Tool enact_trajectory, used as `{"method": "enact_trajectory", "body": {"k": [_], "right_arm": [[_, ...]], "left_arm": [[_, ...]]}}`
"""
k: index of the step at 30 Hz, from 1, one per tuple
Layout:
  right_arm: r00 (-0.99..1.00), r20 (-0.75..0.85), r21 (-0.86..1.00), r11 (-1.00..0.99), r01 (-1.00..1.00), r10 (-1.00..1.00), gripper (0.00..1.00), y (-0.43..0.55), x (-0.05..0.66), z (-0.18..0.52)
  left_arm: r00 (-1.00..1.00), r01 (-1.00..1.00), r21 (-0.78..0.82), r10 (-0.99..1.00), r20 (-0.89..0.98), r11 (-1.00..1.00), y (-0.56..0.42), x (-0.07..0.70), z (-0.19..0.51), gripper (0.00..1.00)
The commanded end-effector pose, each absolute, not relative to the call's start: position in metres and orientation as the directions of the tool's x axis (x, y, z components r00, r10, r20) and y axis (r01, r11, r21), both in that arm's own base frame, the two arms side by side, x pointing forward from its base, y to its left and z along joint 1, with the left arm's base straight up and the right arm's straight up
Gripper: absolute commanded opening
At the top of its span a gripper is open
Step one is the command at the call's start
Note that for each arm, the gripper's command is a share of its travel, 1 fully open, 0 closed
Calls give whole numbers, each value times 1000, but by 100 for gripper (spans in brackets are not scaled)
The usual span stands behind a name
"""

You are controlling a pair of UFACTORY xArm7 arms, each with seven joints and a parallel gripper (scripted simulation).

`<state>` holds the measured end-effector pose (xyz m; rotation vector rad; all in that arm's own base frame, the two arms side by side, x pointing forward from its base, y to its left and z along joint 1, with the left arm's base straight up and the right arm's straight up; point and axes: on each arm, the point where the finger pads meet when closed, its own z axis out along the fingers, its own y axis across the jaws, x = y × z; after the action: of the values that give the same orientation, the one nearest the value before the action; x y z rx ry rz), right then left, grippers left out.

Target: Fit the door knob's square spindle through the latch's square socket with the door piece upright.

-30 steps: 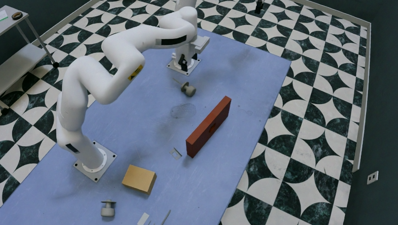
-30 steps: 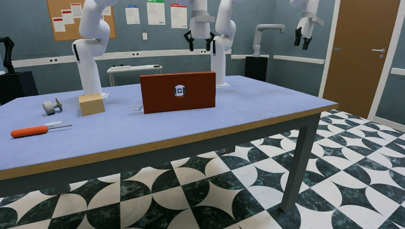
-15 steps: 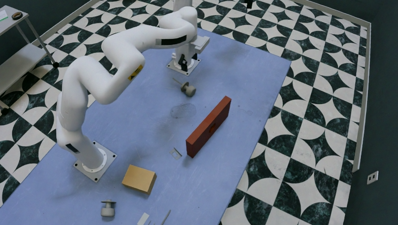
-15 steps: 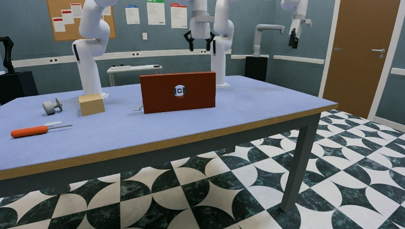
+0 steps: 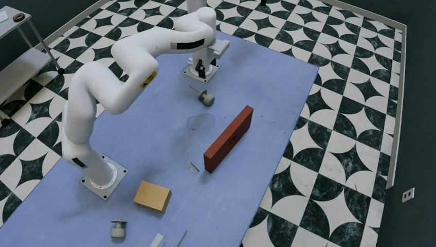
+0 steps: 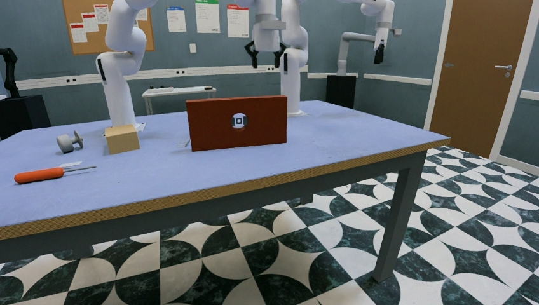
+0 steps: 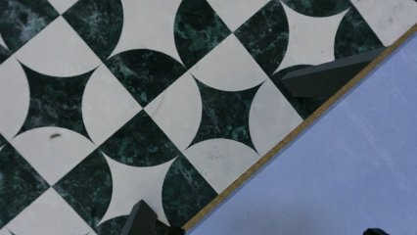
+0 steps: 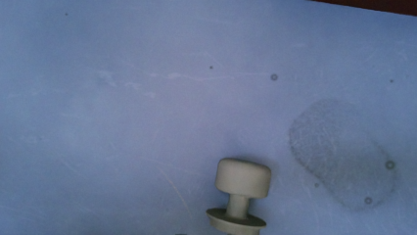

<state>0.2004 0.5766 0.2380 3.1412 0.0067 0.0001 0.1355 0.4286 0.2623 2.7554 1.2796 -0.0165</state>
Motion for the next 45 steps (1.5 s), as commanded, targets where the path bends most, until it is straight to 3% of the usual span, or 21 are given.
{"method": "enact_trajectory", "body": {"k": [1,25,38,39,45], "right_arm": [[1000,1,-3,-1000,4,4,100,577,200,240],[1000,1,-3,-1000,4,4,100,577,200,240],[1000,1,-3,-1000,4,4,100,577,200,240],[1000,1,-3,-1000,5,5,91,577,200,240],[994,20,-3,-994,107,107,91,577,201,239]], "left_arm": [[570,821,70,820,-46,-567,429,115,263,100],[23,1000,3,1000,-4,-23,403,0,251,100],[-18,1000,0,1000,0,18,400,-7,250,100],[-18,1000,0,1000,0,18,400,-7,250,100],[-18,1000,0,1000,0,18,400,-7,250,100]]}}
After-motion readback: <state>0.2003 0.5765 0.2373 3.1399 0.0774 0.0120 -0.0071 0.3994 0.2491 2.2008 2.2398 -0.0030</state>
